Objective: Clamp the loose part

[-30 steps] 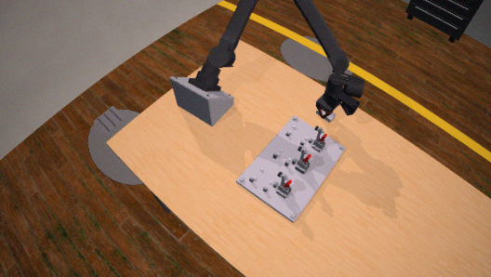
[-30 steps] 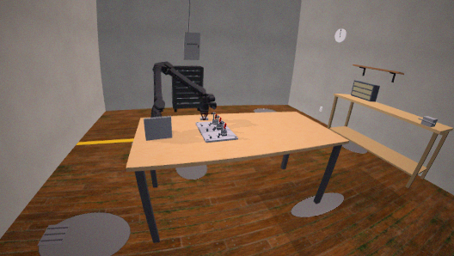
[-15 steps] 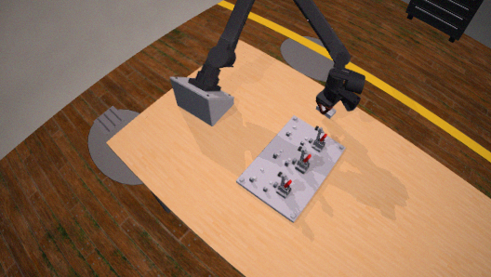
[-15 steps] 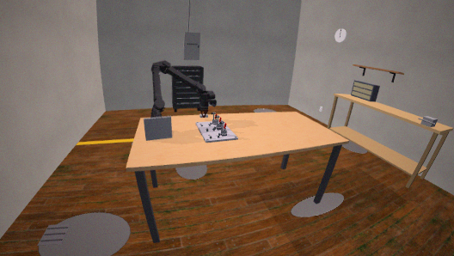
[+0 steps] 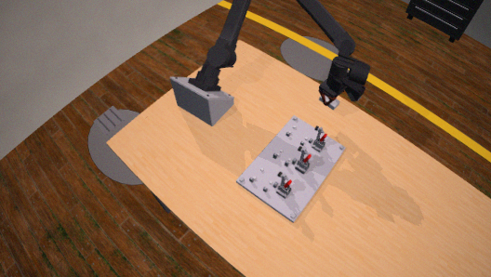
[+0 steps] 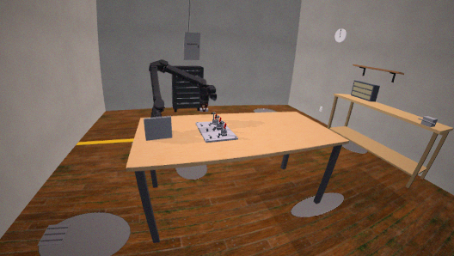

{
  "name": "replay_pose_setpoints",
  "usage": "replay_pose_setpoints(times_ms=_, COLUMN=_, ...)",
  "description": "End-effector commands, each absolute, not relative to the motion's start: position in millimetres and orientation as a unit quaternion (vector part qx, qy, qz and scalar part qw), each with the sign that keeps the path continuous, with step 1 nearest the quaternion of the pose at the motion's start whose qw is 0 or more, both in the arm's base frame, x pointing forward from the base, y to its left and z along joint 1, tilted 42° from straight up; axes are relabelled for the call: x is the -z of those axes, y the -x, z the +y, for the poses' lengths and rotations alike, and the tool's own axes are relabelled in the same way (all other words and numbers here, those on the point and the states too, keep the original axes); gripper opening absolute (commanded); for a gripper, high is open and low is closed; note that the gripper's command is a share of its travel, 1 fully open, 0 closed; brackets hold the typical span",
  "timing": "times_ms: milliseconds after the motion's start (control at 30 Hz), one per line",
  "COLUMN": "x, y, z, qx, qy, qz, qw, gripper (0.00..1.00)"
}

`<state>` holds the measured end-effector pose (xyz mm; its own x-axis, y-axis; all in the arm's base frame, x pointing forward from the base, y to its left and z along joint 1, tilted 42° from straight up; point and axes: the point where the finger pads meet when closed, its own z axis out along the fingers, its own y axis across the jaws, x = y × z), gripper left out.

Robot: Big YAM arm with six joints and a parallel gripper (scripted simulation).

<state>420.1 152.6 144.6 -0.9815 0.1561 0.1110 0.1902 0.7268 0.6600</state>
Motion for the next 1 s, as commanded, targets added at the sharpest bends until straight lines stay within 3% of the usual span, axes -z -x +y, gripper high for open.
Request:
replay_pose_setpoints(times_ms=0, x=-176, y=-437, z=140, qx=0.364, qy=0.078, qz=-0.928, qw=-0.004, gripper=0.00)
replay_pose_setpoints(times_ms=967, x=-196, y=-435, z=124, qx=0.362, qy=0.076, qz=-0.929, qw=-0.001, gripper=0.00)
